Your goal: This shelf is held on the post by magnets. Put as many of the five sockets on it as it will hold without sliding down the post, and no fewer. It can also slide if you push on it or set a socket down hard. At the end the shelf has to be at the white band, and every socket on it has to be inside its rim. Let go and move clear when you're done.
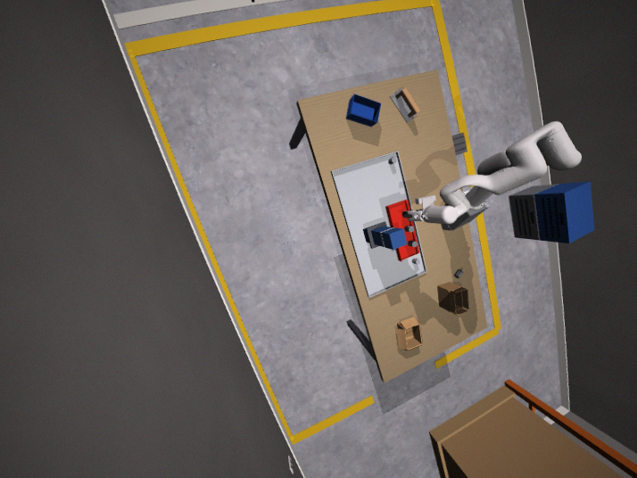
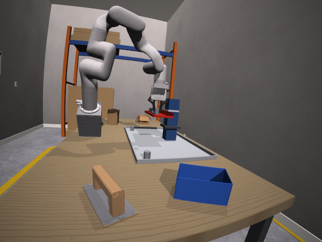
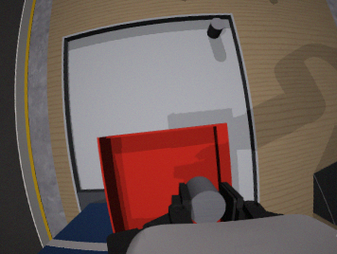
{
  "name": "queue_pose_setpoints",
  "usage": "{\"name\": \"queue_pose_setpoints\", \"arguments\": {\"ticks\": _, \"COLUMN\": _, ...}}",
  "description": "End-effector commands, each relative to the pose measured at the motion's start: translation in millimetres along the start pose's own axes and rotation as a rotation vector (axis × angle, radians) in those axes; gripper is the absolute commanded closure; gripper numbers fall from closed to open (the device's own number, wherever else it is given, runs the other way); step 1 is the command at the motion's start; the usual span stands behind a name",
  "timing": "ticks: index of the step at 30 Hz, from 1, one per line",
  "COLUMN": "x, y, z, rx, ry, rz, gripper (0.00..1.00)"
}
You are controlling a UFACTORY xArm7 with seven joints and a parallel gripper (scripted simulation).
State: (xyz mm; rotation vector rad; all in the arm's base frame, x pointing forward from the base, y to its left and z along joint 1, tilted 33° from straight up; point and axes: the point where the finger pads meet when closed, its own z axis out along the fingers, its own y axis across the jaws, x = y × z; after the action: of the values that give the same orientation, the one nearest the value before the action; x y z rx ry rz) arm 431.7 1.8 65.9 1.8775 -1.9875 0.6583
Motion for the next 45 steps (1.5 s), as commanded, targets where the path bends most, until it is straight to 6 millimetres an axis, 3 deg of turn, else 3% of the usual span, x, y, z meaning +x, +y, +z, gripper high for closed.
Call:
{"name": "queue_pose_setpoints", "arguments": {"ticks": 1, "x": -0.8, "y": -1.2, "z": -0.2, "rx": 0.003, "ry": -0.002, "rz": -0.001, "gripper": 1.0}}
{"name": "queue_pose_setpoints", "arguments": {"ticks": 45, "x": -0.7, "y": -1.1, "z": 7.6, "rx": 0.003, "ry": -0.002, "rz": -0.001, "gripper": 1.0}}
